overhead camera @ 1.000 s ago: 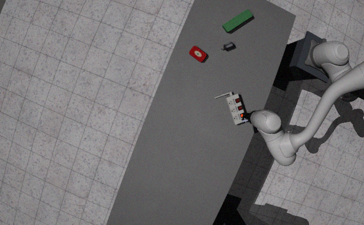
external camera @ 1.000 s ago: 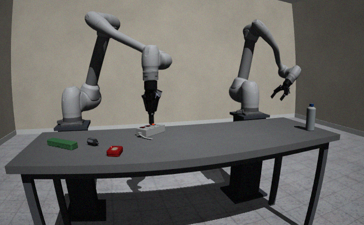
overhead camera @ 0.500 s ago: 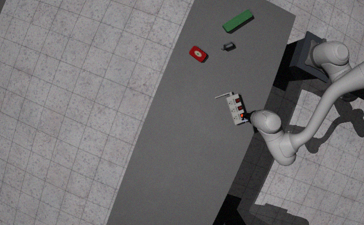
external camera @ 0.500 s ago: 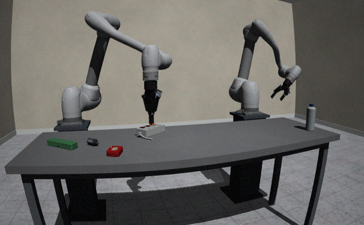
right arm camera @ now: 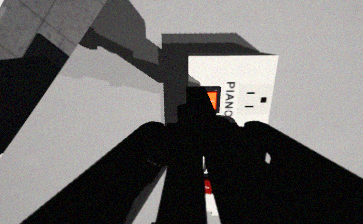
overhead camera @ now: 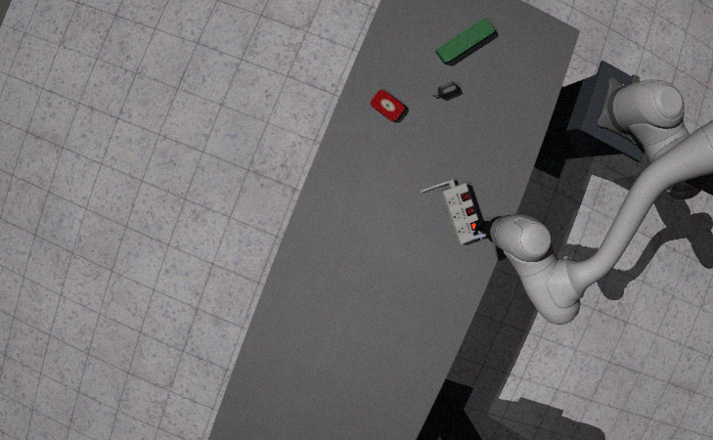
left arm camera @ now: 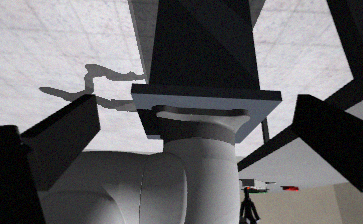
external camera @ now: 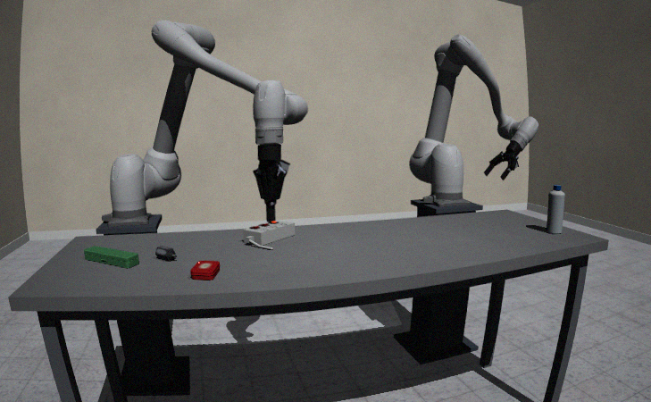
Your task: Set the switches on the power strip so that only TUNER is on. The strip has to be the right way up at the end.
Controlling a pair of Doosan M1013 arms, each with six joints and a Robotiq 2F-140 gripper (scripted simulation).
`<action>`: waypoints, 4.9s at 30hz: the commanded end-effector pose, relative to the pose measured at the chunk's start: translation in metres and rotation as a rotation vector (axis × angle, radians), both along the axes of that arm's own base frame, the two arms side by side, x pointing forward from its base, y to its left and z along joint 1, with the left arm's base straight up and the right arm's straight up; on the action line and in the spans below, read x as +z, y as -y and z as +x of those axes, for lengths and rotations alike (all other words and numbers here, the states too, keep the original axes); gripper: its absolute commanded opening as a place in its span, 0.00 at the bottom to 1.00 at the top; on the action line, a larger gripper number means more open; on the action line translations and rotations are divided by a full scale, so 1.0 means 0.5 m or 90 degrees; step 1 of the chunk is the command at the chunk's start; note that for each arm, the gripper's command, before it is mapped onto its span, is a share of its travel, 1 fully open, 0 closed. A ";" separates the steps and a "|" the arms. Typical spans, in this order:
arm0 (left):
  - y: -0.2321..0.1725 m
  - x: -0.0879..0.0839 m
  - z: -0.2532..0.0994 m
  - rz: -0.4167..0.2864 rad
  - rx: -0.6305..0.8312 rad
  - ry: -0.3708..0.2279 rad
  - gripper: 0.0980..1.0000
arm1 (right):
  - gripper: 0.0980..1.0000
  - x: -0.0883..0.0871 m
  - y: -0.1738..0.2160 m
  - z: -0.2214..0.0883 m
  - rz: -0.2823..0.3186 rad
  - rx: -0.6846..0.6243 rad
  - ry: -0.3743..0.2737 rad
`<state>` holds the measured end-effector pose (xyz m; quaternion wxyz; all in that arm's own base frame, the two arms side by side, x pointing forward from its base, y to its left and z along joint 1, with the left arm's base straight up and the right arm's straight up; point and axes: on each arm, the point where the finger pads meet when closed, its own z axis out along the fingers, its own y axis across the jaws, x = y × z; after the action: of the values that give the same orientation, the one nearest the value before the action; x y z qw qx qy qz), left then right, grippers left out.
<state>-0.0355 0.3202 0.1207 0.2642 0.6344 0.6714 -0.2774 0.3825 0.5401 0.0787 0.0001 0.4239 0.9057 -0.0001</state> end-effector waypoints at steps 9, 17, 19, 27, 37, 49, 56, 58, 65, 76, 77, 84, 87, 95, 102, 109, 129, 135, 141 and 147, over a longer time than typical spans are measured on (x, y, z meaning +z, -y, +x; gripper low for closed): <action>-0.001 0.001 0.000 0.001 0.000 0.000 1.00 | 0.00 0.001 -0.001 0.000 0.001 0.000 0.000; -0.001 0.001 0.000 0.001 0.000 0.000 1.00 | 0.00 0.001 -0.001 0.000 0.001 0.000 0.000; -0.001 0.001 0.000 0.001 0.000 0.000 1.00 | 0.00 0.001 -0.001 0.000 0.001 0.000 0.000; -0.001 0.001 0.000 0.001 0.000 0.000 1.00 | 0.00 0.000 -0.001 0.000 0.001 0.000 0.000; -0.001 0.001 0.000 0.001 0.000 0.000 1.00 | 0.00 0.000 -0.001 0.000 0.001 0.000 0.000; -0.001 0.001 0.000 0.001 0.000 0.000 1.00 | 0.00 0.000 -0.001 0.000 0.001 0.000 0.000; -0.001 0.001 0.000 0.001 0.000 0.000 1.00 | 0.00 -0.001 -0.001 0.000 0.001 0.000 0.000; -0.001 0.001 0.000 0.001 0.000 0.000 1.00 | 0.00 -0.001 -0.001 0.000 0.001 0.000 0.000; -0.001 0.001 0.000 0.001 0.000 0.000 1.00 | 0.00 -0.001 -0.001 0.000 0.001 0.000 0.000; -0.001 0.001 0.000 0.001 0.000 0.000 1.00 | 0.00 0.031 -0.001 0.000 0.001 0.000 0.000; -0.001 0.001 0.000 0.001 0.000 0.000 1.00 | 0.00 0.031 -0.001 0.000 0.001 0.000 0.000; -0.001 0.001 0.000 0.001 0.000 0.000 1.00 | 0.00 0.068 -0.001 0.000 0.001 0.000 0.000; -0.001 0.001 0.000 0.001 0.000 0.000 1.00 | 0.00 0.075 -0.001 0.000 0.001 0.000 0.000; -0.001 0.001 0.000 0.001 0.000 0.000 1.00 | 0.00 0.077 -0.001 0.000 0.001 0.000 0.000; -0.001 0.001 0.000 0.001 0.000 0.000 1.00 | 0.00 0.077 -0.001 0.000 0.001 0.000 0.000; -0.001 0.001 0.000 0.001 0.000 0.000 1.00 | 0.00 0.079 0.003 0.007 0.001 0.000 0.000; -0.001 0.001 0.000 0.001 0.000 0.000 1.00 | 0.00 0.104 0.050 0.084 0.001 0.000 0.000; -0.001 0.001 0.000 0.001 0.000 0.000 1.00 | 0.00 0.104 0.050 0.084 0.001 0.000 0.000; -0.001 0.001 0.000 0.001 0.000 0.000 1.00 | 0.00 0.104 0.050 0.084 0.001 0.000 0.000; -0.001 0.001 0.000 0.001 0.000 0.000 1.00 | 0.00 0.101 0.050 0.084 0.001 0.000 0.000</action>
<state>-0.0355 0.3202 0.1207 0.2642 0.6344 0.6714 -0.2774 0.4245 0.5148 0.1292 0.0002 0.4239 0.9057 0.0000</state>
